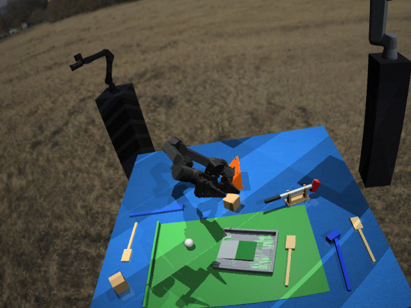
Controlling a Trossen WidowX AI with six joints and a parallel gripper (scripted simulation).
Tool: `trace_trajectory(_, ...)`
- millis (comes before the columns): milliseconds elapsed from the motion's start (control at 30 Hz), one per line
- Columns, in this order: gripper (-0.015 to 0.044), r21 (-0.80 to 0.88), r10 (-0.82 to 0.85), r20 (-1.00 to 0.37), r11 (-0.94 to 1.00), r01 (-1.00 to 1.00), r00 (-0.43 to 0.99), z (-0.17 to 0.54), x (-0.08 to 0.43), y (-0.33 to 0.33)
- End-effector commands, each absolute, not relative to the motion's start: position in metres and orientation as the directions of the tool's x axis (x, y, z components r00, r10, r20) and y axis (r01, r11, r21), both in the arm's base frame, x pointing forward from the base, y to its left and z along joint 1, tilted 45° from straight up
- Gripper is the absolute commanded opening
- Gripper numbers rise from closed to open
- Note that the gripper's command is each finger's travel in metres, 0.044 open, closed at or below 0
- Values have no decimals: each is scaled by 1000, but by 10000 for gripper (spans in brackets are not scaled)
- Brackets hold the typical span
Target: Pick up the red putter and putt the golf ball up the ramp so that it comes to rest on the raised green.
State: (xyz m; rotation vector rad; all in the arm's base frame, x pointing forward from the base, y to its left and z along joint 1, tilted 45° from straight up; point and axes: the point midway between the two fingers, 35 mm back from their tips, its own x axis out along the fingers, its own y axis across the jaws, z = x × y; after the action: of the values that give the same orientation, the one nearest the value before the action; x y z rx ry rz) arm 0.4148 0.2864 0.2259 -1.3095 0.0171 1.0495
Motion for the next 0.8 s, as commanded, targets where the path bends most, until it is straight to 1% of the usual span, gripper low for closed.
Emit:
trace_trajectory(0,426,-764,610,-557,-109,-636,564,223,414,287)
trace_trajectory(33,440,-748,599,-578,-116,-654,554,215,412,289)
trace_trajectory(267,440,-513,417,-816,-205,-833,400,111,373,299)
trace_trajectory(467,440,-279,170,-956,-269,-922,240,28,321,288)
trace_trajectory(633,440,-93,-88,-988,-305,-948,125,-26,272,264)
trace_trajectory(767,440,55,-340,-938,-326,-944,63,-60,228,232)
